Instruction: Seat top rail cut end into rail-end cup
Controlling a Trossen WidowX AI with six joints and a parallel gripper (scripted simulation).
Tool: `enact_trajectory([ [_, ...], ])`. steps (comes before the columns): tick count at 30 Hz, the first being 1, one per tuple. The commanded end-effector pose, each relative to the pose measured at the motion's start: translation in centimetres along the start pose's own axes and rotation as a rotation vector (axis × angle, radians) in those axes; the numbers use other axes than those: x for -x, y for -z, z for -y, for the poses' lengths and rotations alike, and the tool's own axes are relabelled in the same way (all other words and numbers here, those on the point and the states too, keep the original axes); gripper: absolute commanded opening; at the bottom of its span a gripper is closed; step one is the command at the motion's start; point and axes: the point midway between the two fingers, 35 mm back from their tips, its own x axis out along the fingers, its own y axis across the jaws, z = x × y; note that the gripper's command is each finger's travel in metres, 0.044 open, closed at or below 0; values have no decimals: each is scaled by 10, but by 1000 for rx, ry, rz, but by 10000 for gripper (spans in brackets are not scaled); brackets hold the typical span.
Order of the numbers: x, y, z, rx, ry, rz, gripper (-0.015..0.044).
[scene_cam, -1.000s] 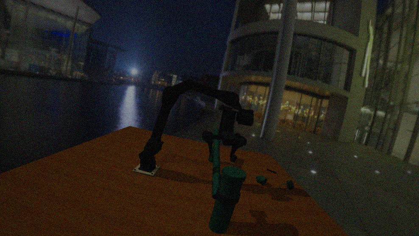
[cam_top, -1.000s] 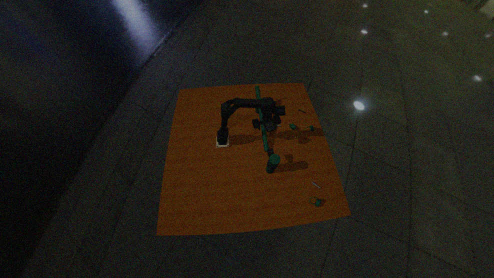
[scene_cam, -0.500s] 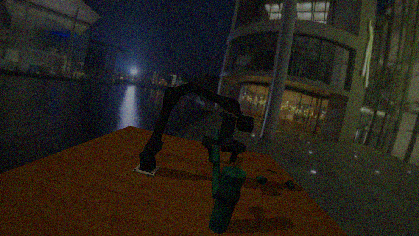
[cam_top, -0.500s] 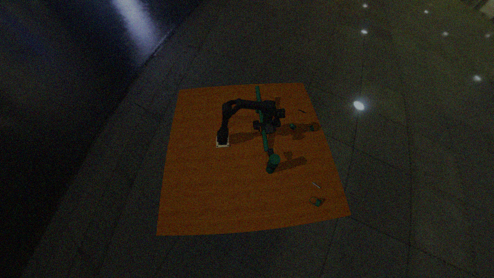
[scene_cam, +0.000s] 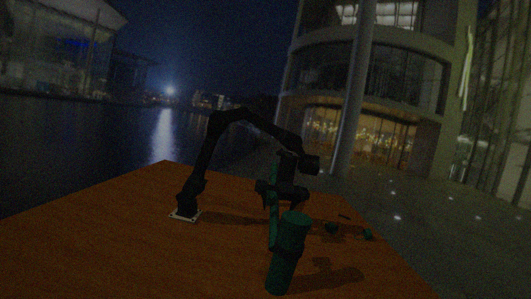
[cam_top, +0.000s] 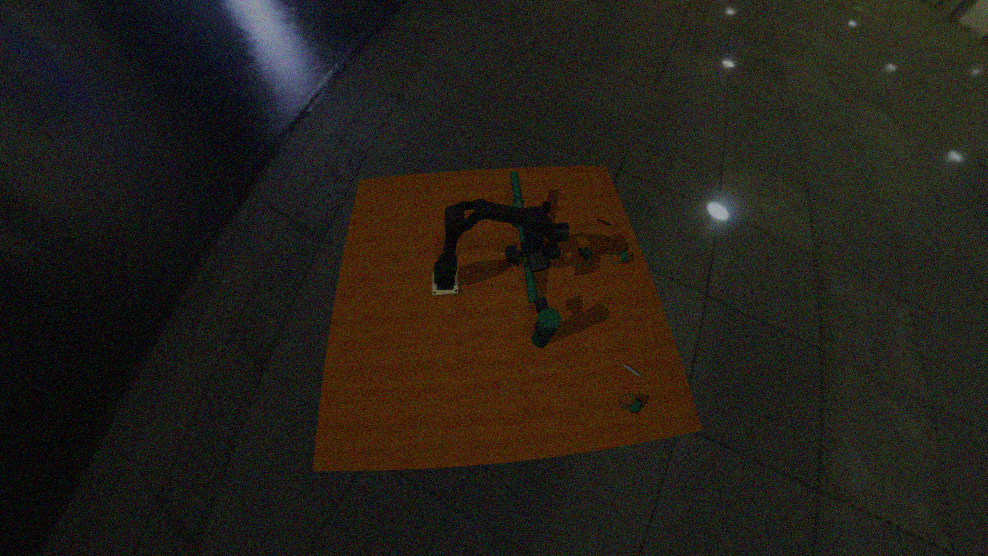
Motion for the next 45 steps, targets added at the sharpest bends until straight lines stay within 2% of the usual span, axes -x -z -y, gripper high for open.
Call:
enact_trajectory([
  [1,-7,0,0,-6,7,2,440],
  [34,-60,0,1,-6,7,2,440],
  [41,-63,0,2,-6,7,2,440],
  [45,-62,0,1,-6,7,2,335],
])
